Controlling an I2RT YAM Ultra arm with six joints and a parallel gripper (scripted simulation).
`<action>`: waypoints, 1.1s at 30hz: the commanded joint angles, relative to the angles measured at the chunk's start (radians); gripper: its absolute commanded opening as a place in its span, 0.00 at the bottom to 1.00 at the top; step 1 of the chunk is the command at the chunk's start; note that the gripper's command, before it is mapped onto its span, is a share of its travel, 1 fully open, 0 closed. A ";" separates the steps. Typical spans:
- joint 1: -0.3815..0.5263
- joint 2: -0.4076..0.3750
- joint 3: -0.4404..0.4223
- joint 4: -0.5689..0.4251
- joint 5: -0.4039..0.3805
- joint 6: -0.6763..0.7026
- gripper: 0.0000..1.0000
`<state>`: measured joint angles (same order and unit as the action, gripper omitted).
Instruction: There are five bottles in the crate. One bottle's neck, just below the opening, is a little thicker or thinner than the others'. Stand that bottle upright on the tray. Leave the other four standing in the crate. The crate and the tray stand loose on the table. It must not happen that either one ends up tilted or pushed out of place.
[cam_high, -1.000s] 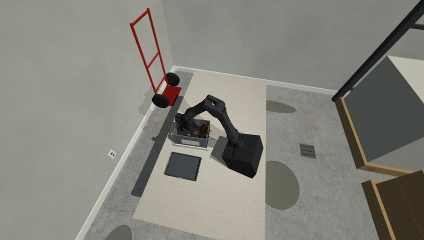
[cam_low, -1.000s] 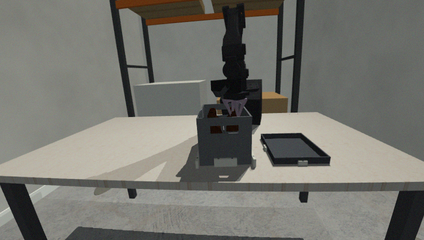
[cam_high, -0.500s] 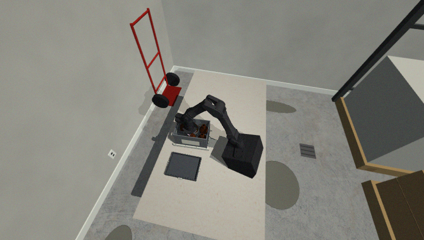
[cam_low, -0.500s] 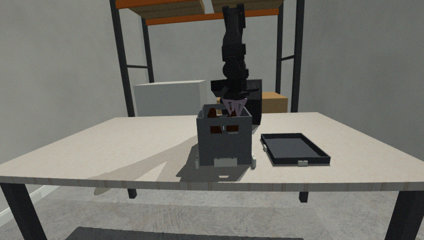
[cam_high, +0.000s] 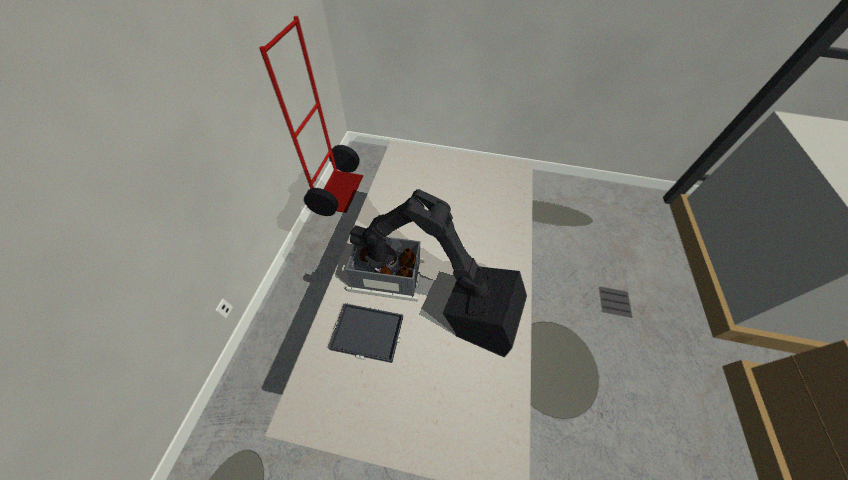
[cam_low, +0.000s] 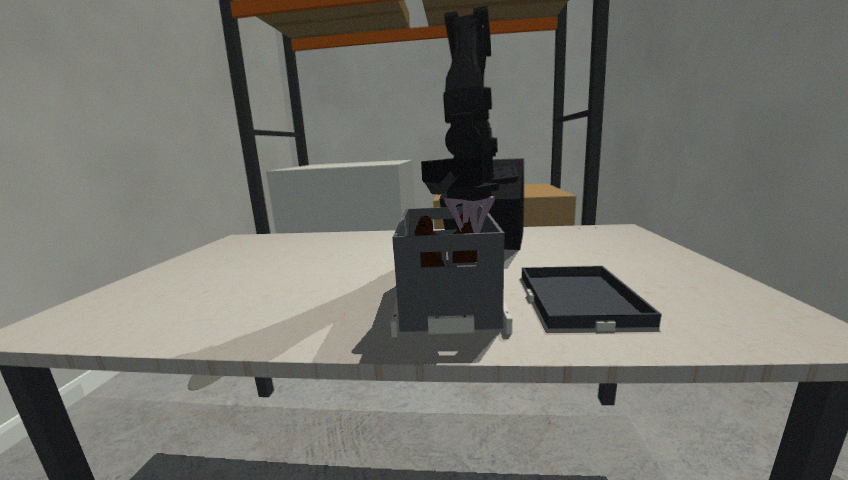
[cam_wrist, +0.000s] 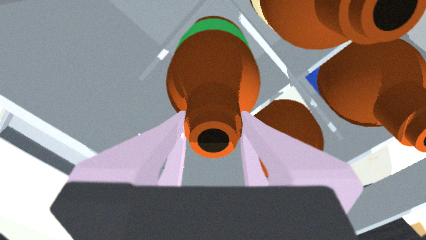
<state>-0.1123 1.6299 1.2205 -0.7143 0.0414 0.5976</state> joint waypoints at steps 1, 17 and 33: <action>0.001 -0.006 -0.010 0.018 0.003 -0.005 0.00; 0.005 -0.006 -0.010 0.018 -0.005 -0.005 0.61; 0.005 -0.006 -0.010 0.016 -0.005 -0.005 0.61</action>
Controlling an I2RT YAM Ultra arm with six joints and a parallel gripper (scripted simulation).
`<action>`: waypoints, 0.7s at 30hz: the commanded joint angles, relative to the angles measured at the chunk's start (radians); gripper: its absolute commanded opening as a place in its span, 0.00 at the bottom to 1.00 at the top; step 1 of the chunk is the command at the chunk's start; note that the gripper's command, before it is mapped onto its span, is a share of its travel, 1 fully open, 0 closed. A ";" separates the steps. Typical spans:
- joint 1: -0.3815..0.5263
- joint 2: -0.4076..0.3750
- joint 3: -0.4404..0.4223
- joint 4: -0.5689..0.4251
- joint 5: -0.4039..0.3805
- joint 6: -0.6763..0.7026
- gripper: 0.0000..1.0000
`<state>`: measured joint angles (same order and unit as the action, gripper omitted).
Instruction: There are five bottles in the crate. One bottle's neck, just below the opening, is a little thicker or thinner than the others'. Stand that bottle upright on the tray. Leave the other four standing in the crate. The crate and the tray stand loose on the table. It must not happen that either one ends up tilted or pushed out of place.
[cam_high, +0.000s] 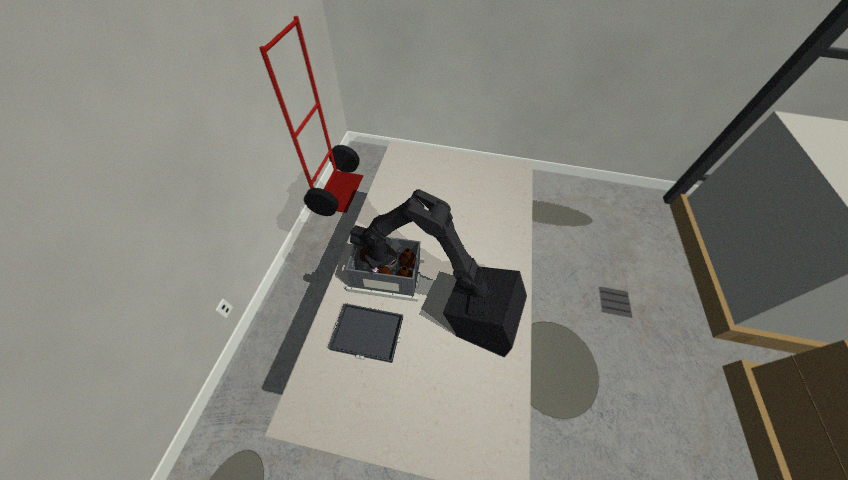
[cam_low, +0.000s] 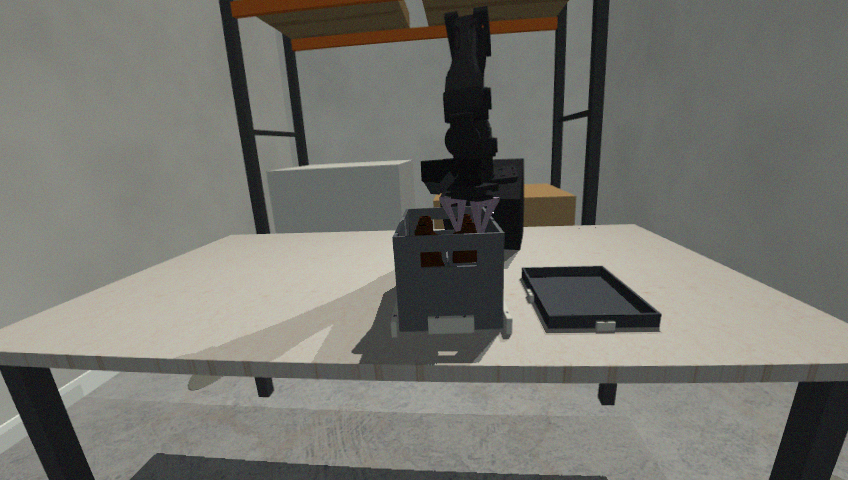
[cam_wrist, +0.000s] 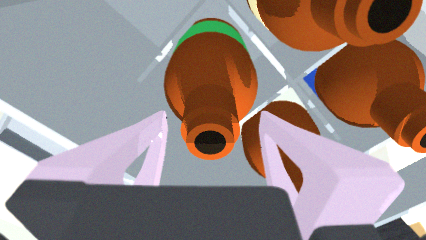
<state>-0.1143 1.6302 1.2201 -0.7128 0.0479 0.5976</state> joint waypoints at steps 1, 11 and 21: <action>0.007 -0.007 -0.010 0.014 -0.011 -0.005 0.61; 0.007 -0.007 -0.010 0.014 -0.011 -0.005 0.61; 0.009 -0.034 0.027 -0.020 -0.011 -0.004 0.61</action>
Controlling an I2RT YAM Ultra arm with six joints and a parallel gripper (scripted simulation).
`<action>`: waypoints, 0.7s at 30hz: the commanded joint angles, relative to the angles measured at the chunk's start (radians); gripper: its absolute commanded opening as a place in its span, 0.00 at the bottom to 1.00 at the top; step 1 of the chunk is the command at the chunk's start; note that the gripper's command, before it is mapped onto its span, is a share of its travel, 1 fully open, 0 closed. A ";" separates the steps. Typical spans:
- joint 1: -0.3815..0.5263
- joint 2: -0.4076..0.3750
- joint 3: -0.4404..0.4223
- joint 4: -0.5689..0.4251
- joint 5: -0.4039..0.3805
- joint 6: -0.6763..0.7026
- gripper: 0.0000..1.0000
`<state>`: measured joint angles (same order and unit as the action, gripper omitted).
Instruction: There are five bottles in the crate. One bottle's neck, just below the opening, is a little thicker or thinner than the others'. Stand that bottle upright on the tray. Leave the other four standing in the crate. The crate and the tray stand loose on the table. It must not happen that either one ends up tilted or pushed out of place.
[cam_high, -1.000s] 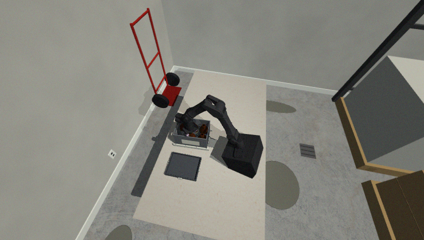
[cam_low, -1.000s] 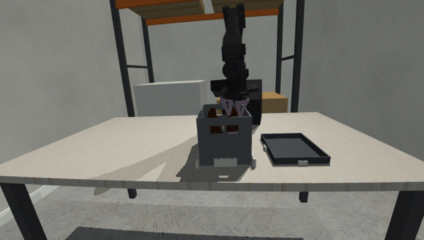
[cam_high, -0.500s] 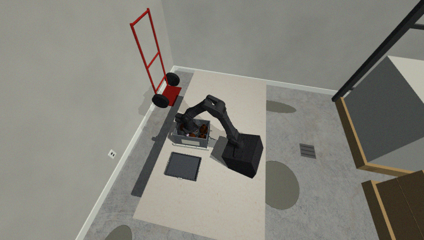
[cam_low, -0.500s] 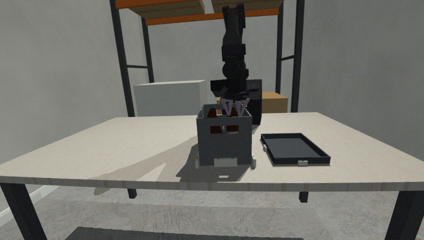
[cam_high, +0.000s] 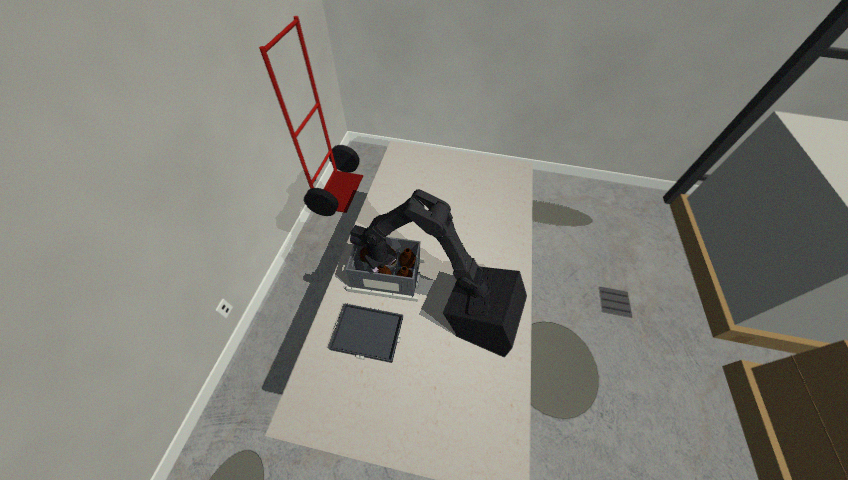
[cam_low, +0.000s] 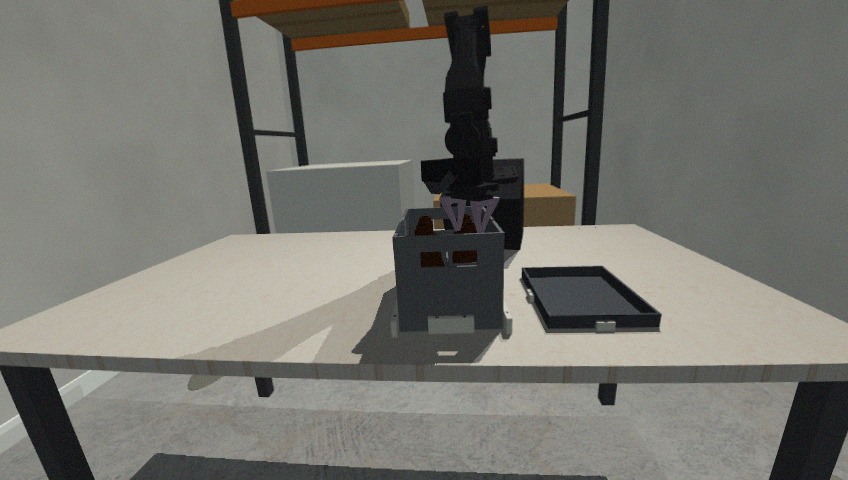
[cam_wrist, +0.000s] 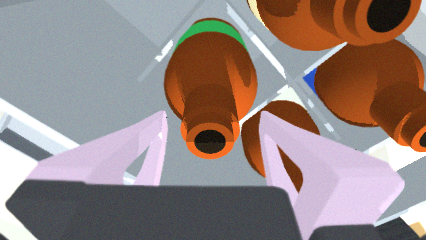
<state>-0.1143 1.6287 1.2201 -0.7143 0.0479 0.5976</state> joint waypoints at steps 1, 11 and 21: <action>0.010 -0.035 0.028 -0.023 -0.011 -0.003 0.61; 0.011 -0.074 0.055 -0.088 -0.001 0.004 0.61; 0.019 -0.132 0.115 -0.205 0.003 0.011 0.61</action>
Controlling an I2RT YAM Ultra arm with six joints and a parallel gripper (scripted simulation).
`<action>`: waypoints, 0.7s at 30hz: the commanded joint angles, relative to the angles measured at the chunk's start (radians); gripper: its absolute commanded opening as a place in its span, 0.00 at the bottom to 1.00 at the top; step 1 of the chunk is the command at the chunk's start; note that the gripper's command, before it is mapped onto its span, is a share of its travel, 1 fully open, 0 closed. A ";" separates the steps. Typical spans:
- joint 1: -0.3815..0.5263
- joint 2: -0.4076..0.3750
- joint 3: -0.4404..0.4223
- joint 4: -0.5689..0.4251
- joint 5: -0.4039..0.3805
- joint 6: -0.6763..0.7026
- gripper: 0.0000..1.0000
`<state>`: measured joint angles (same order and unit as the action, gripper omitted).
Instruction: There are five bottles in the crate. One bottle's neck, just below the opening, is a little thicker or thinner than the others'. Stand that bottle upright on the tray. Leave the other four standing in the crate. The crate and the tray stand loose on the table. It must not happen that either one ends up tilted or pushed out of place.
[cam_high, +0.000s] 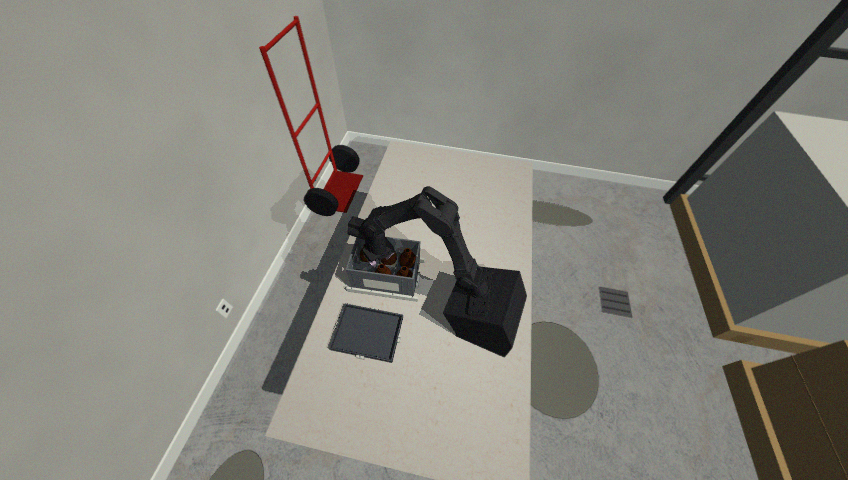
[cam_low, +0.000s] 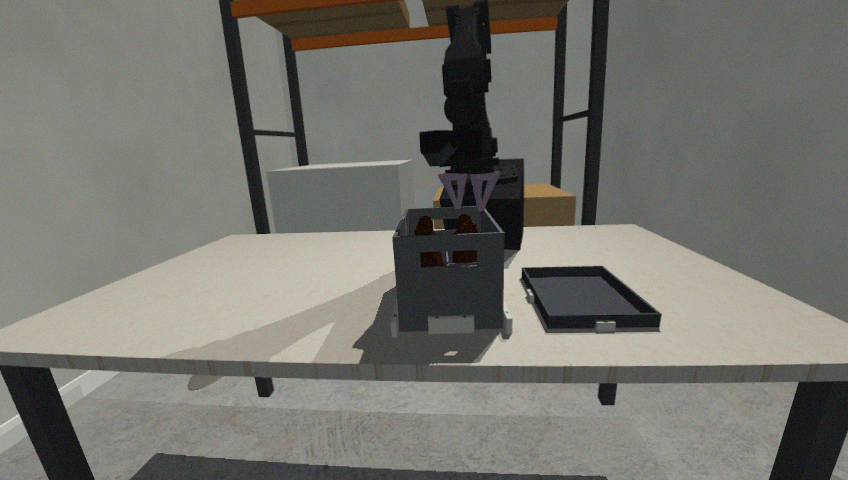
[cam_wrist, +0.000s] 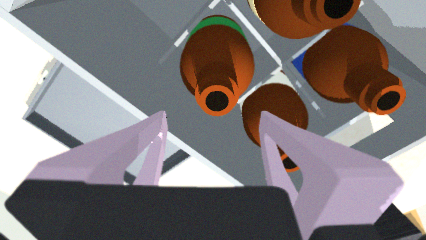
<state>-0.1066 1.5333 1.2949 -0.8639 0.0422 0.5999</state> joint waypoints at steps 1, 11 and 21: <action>0.012 -0.041 0.047 -0.067 0.009 0.009 0.61; 0.015 -0.066 0.090 -0.136 0.011 0.012 0.61; 0.012 -0.062 0.104 -0.156 0.011 0.012 0.61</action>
<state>-0.1017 1.4899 1.3705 -1.0019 0.0433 0.6048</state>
